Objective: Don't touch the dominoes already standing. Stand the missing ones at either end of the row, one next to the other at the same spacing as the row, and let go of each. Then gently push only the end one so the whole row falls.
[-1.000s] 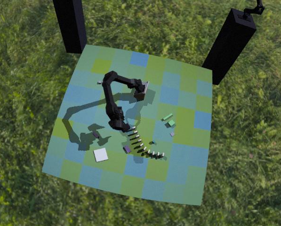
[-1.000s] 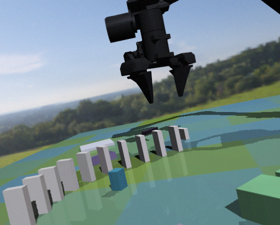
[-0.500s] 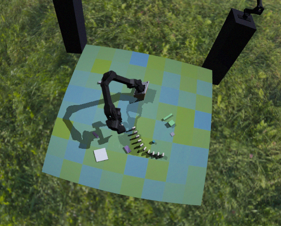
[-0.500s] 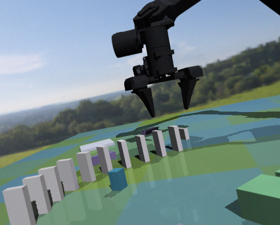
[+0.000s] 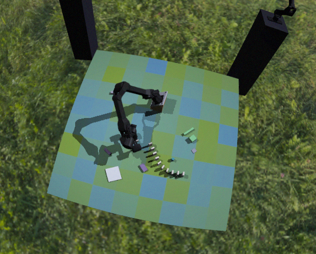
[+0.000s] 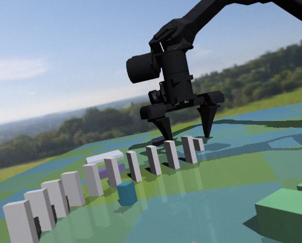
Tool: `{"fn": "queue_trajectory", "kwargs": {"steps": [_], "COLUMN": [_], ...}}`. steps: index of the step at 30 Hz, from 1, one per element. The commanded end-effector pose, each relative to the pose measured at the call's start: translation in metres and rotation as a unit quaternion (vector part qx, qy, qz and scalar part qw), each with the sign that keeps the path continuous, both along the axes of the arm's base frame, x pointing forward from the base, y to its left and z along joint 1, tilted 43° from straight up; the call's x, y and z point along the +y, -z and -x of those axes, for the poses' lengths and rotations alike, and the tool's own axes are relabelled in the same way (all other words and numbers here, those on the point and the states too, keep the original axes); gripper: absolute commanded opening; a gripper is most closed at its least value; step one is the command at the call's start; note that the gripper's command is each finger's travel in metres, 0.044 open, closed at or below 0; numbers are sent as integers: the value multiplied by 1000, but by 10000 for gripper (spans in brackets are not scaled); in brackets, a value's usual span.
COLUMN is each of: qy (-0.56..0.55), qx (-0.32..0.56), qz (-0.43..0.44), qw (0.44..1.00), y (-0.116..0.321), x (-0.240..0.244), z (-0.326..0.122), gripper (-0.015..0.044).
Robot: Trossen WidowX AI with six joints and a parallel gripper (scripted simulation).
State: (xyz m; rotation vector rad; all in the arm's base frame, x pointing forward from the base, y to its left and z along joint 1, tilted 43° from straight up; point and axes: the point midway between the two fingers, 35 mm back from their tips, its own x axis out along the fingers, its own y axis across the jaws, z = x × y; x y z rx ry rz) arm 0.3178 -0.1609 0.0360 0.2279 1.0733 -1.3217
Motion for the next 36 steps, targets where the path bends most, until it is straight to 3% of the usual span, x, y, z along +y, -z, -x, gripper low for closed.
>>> {"fn": "queue_trajectory", "kwargs": {"steps": [1, 8, 24, 33, 36], "qy": [1, 1, 1, 1, 1], "qx": [6, 6, 6, 6, 6], "qz": [1, 1, 1, 1, 0], "qw": [1000, 1000, 1000, 1000, 1000], "y": [7, 8, 8, 6, -17], "x": [-6, -6, -6, -5, 15], "z": [4, 4, 4, 4, 1], "gripper": [440, 440, 27, 27, 27]}}
